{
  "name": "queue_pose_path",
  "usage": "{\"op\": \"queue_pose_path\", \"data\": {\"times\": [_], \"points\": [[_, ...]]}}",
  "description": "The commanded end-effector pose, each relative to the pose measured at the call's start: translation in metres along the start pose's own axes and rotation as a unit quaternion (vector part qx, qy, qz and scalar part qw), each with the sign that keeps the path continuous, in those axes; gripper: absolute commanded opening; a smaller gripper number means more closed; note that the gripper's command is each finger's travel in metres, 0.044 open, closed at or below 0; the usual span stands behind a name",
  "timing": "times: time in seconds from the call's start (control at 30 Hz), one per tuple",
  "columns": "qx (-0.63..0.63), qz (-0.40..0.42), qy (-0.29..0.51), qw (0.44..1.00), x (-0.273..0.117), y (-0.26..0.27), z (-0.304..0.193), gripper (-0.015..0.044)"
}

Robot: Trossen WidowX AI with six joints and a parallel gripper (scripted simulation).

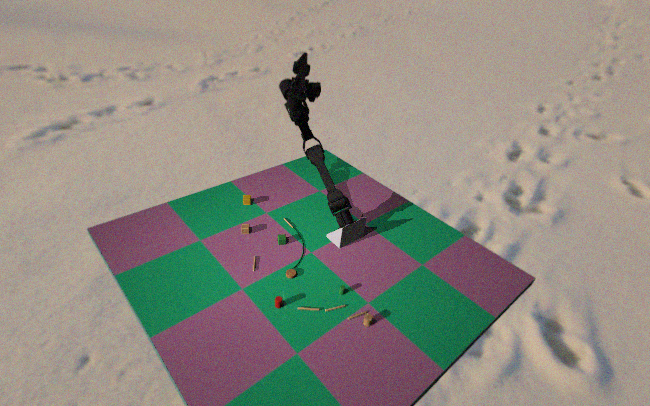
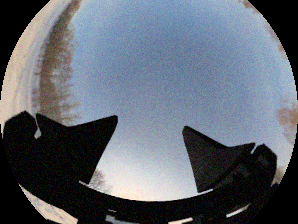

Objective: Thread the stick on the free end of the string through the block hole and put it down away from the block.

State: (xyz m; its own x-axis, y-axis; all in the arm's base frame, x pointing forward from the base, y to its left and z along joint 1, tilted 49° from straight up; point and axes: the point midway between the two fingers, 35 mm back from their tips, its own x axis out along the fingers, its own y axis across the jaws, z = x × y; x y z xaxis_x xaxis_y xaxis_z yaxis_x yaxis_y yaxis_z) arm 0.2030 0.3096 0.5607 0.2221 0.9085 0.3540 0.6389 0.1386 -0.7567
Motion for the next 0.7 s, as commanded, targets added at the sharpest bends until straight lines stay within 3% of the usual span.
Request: {"op": "queue_pose_path", "data": {"times": [0.0, 0.1, 0.33, 0.67], "points": [[0.0, 0.0, 0.0, 1.0, 0.0, 0.0, 0.0, 0.0426], [0.013, 0.018, 0.006, 1.0, 0.0, 0.011, -0.002, 0.044], [0.139, 0.197, 0.09, 0.966, -0.02, 0.124, -0.024, 0.044], [0.274, 0.426, 0.248, 0.826, -0.11, 0.266, -0.037, 0.044]]}}
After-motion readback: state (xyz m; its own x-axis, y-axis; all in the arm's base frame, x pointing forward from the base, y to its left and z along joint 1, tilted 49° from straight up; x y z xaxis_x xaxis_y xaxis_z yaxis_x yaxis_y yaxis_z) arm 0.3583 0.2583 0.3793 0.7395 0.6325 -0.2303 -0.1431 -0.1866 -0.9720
